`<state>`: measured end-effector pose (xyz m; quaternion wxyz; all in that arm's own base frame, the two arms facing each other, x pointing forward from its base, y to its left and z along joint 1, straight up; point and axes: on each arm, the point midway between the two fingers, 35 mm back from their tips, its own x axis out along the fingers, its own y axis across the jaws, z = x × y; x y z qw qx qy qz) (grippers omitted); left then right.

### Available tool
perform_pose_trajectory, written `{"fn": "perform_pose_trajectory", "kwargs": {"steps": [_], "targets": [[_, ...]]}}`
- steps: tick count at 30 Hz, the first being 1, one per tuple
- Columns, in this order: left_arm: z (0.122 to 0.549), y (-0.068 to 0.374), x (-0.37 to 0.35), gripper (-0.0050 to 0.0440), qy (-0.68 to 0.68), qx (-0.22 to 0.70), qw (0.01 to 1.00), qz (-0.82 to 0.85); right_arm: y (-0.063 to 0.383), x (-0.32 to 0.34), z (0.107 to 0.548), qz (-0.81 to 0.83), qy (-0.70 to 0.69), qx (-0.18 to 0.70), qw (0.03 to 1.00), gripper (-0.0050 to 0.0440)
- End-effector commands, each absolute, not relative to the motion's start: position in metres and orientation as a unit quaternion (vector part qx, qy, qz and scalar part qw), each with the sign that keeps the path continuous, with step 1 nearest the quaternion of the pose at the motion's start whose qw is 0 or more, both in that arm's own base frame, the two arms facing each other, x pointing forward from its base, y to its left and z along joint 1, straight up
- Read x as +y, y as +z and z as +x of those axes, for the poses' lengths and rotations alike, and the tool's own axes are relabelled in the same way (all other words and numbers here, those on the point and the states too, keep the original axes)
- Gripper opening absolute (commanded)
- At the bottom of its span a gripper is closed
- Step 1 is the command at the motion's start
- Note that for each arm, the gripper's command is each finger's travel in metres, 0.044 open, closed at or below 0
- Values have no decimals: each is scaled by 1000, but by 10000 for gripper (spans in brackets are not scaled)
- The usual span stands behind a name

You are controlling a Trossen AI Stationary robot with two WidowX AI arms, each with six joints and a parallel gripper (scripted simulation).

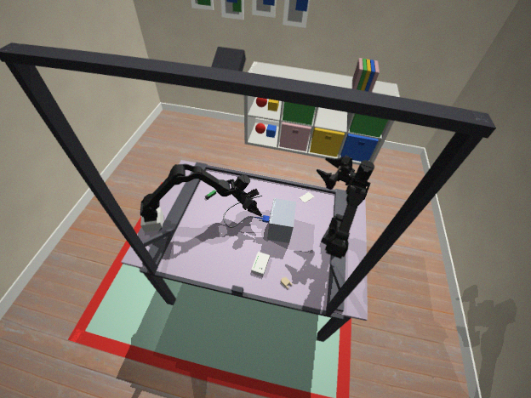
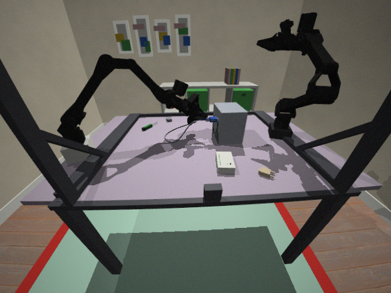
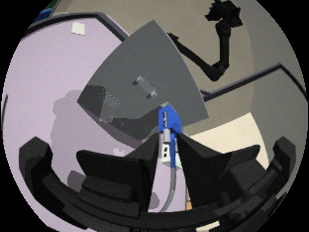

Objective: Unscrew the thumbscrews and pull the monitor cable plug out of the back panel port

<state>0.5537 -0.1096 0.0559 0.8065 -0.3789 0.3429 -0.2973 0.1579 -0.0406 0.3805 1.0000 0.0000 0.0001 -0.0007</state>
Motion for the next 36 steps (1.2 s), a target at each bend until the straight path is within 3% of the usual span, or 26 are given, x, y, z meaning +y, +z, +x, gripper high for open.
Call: {"fn": "perform_pose_trajectory", "kwargs": {"steps": [1, 36], "targets": [[556, 70, -110, 8, -303, 333, 810, -377, 383, -39, 158, -3, 0, -1, 1000, 440], [557, 67, -108, 0, -317, 335, 771, -440, 383, -39, 158, -3, 0, -1, 1000, 440]]}}
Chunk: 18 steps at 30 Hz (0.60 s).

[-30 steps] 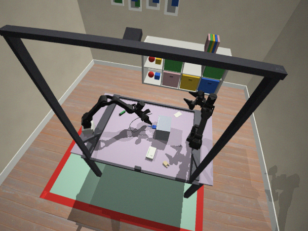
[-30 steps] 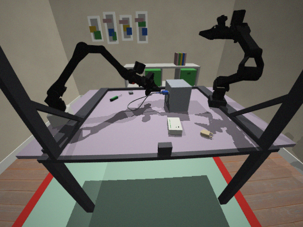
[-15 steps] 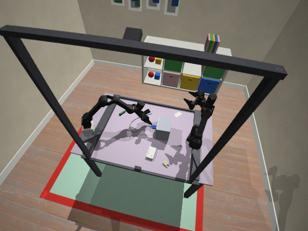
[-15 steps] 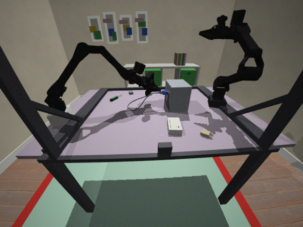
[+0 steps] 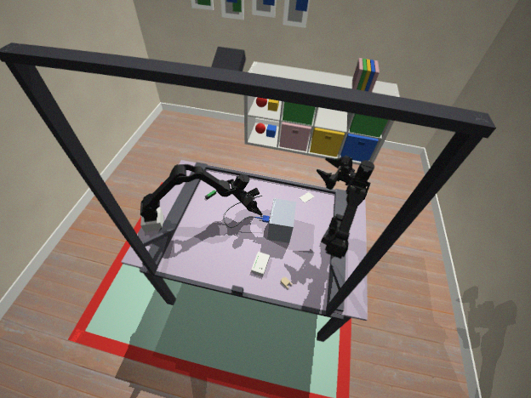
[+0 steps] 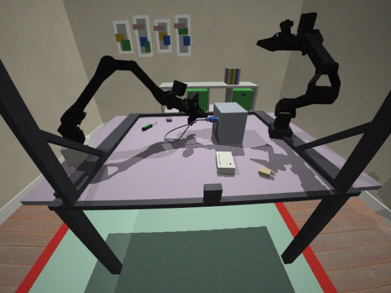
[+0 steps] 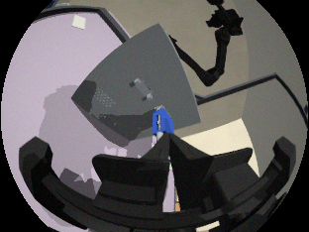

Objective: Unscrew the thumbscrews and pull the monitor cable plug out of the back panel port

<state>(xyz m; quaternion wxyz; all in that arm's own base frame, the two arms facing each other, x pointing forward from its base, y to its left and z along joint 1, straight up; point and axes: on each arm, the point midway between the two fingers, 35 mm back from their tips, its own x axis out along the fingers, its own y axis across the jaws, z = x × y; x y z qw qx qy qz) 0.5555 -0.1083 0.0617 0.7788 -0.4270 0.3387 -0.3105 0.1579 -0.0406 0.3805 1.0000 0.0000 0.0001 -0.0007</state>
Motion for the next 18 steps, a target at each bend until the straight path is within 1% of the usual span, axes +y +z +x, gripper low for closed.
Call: {"fn": "perform_pose_trajectory", "kwargs": {"steps": [1, 14, 18], "targets": [[557, 66, -108, 0, -318, 335, 766, -447, 383, -39, 158, -3, 0, -1, 1000, 440], [557, 66, -108, 0, -319, 335, 763, -451, 383, -39, 158, -3, 0, -1, 1000, 440], [557, 65, -107, 0, -324, 335, 746, -476, 383, -39, 158, -3, 0, -1, 1000, 440]]}}
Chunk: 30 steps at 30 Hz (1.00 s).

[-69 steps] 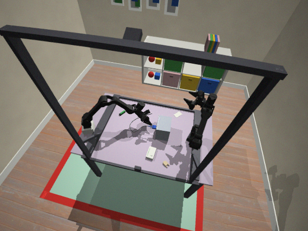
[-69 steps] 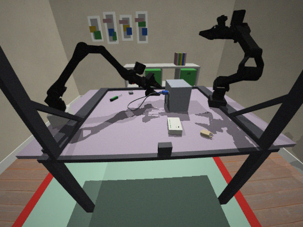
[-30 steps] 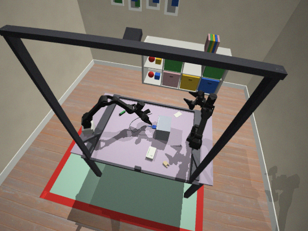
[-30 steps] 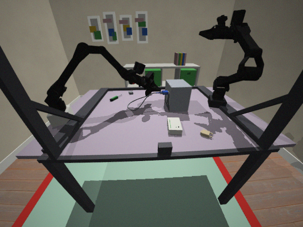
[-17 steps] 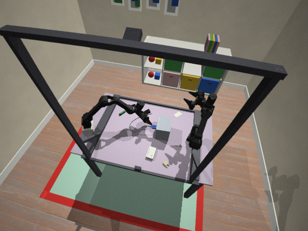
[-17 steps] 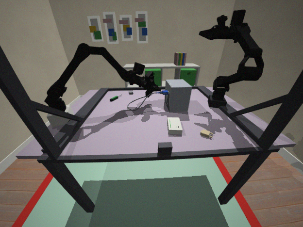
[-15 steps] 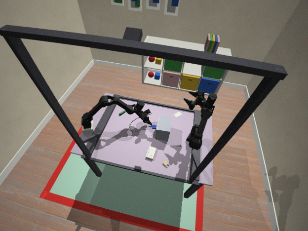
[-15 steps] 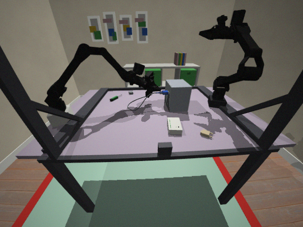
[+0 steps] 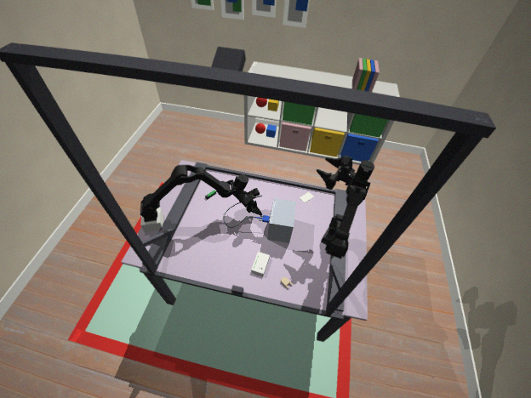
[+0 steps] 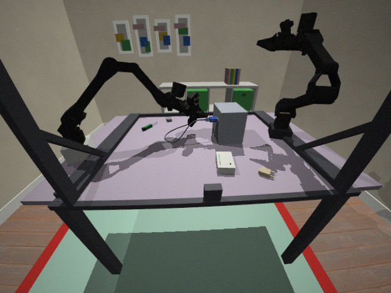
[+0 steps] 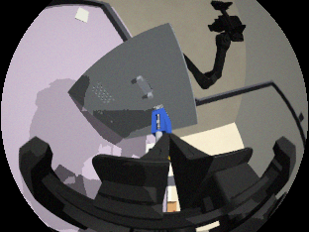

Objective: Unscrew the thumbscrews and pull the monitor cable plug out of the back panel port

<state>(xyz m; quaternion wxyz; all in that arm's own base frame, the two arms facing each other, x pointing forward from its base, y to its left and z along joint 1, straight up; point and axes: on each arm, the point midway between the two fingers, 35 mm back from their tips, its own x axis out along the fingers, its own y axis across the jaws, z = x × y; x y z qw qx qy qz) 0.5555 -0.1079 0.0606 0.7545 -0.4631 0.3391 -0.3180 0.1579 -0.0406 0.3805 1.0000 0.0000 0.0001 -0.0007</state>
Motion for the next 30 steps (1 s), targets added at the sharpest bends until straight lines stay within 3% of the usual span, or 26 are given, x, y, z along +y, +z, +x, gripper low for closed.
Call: {"fn": "perform_pose_trajectory", "kwargs": {"steps": [1, 30], "targets": [[557, 65, -107, 0, -324, 335, 745, -477, 383, -39, 158, -3, 0, -1, 1000, 440], [557, 63, -107, 0, -329, 334, 724, -506, 383, -39, 158, -3, 0, -1, 1000, 440]]}}
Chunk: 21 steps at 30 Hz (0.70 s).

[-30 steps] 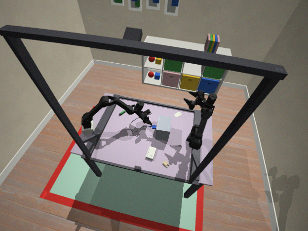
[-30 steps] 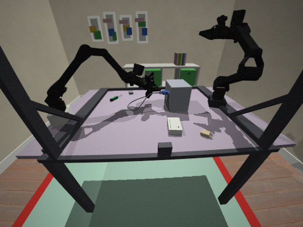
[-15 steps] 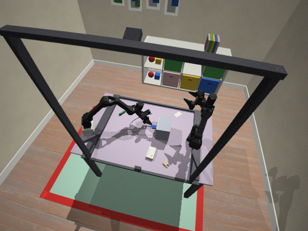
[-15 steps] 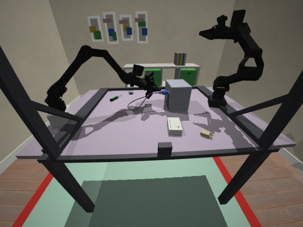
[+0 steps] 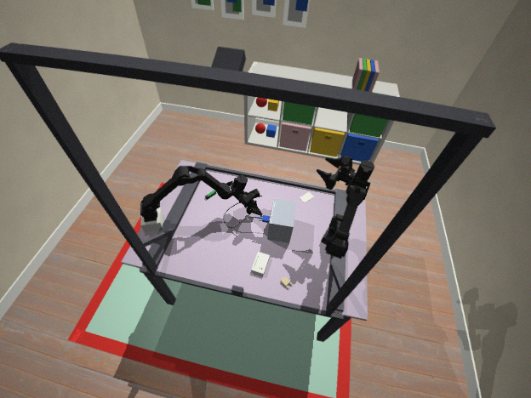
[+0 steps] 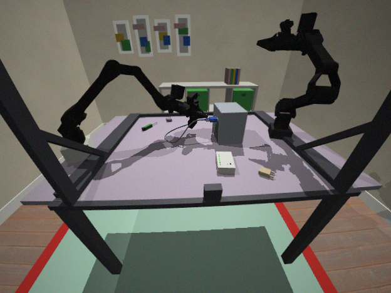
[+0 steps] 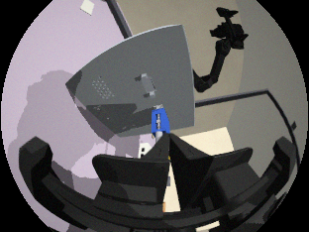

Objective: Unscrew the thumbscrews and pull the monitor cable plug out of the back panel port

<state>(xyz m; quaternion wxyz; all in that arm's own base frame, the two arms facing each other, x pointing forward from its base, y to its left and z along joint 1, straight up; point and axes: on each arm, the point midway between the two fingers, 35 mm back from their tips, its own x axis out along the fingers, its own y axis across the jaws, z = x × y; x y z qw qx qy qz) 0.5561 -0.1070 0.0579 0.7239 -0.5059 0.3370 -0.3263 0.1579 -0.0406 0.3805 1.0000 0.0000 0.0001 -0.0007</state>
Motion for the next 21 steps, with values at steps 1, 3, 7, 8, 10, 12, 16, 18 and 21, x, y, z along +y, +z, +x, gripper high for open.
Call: {"fn": "perform_pose_trajectory", "kwargs": {"steps": [1, 3, 7, 8, 10, 12, 16, 18, 21], "targets": [[557, 63, -107, 0, -329, 334, 723, -507, 383, -39, 158, -3, 0, -1, 1000, 440], [557, 63, -107, 0, -331, 333, 714, -519, 383, -39, 158, -3, 0, -1, 1000, 440], [557, 62, -107, 0, -334, 333, 703, -533, 383, -39, 158, -3, 0, -1, 1000, 440], [557, 62, -107, 0, -334, 333, 703, -533, 383, -39, 158, -3, 0, -1, 1000, 440], [557, 62, -107, 0, -334, 333, 703, -533, 383, -39, 158, -3, 0, -1, 1000, 440], [557, 62, -107, 0, -334, 333, 703, -533, 383, -39, 158, -3, 0, -1, 1000, 440], [557, 62, -107, 0, -334, 333, 703, -533, 383, -39, 158, -3, 0, -1, 1000, 440], [557, 62, -107, 0, -334, 333, 703, -533, 383, -39, 158, -3, 0, -1, 1000, 440], [558, 61, -106, 0, -336, 332, 692, -546, 383, -39, 158, -3, 0, -1, 1000, 440]]}}
